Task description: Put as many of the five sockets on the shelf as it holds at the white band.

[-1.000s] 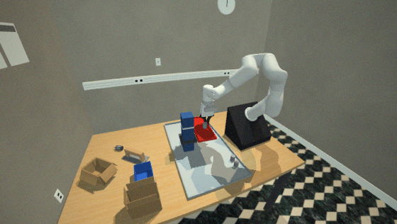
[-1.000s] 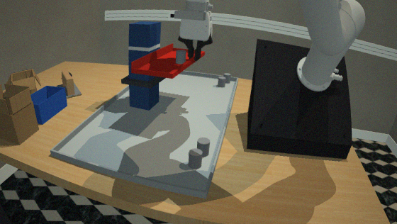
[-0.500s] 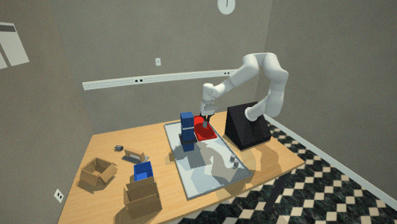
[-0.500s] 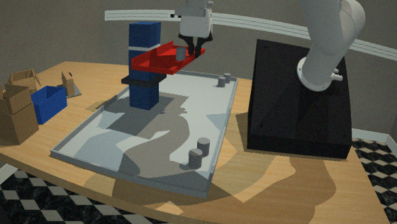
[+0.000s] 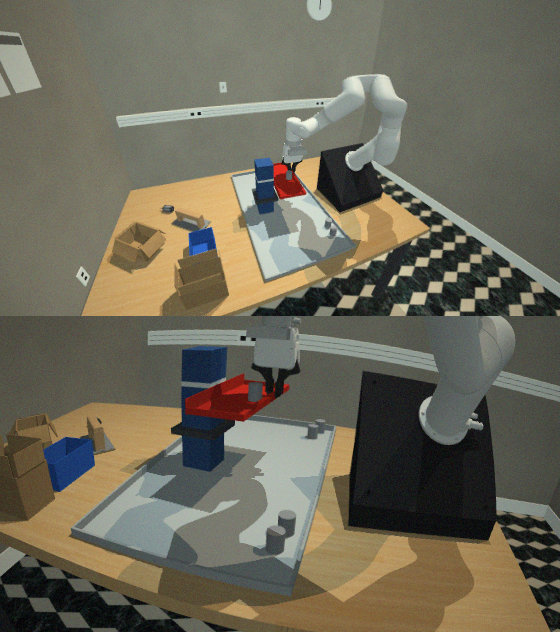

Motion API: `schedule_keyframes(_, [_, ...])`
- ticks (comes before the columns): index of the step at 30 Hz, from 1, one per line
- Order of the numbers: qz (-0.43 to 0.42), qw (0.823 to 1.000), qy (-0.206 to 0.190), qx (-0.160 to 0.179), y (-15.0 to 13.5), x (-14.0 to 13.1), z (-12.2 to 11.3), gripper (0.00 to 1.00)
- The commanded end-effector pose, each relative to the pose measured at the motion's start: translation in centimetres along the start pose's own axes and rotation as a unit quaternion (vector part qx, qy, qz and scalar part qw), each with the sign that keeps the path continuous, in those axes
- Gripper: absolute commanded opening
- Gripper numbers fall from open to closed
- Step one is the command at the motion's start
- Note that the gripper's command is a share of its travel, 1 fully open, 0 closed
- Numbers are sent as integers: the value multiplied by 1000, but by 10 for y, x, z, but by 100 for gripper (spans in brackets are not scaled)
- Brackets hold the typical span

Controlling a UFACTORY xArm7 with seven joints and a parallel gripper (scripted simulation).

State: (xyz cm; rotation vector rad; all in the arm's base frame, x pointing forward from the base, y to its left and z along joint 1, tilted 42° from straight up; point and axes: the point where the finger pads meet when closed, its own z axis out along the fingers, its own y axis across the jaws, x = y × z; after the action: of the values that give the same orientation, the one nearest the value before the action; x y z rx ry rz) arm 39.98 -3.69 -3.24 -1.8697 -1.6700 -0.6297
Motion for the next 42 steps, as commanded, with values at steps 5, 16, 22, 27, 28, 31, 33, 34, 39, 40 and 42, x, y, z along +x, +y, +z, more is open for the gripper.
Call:
schedule_keyframes(5, [0,1000,-1,-3,2,-1,-2,47])
schedule_keyframes(16, [0,1000,-1,-3,2,-1,-2,47])
schedule_keyframes(22, [0,1000,-1,-3,2,-1,-2,47])
schedule_keyframes(27, [0,1000,-1,-3,2,-1,-2,47])
schedule_keyframes(28, [0,1000,-1,-3,2,-1,-2,47])
schedule_keyframes(31, [0,1000,-1,-3,2,-1,-2,47])
schedule_keyframes(33, [0,1000,-1,-3,2,-1,-2,47])
schedule_keyframes(34, [0,1000,-1,-3,2,-1,-2,47])
schedule_keyframes(39, [0,1000,-1,-3,2,-1,-2,47])
schedule_keyframes(40, [0,1000,-1,-3,2,-1,-2,47])
schedule_keyframes(42, [0,1000,-1,-3,2,-1,-2,47])
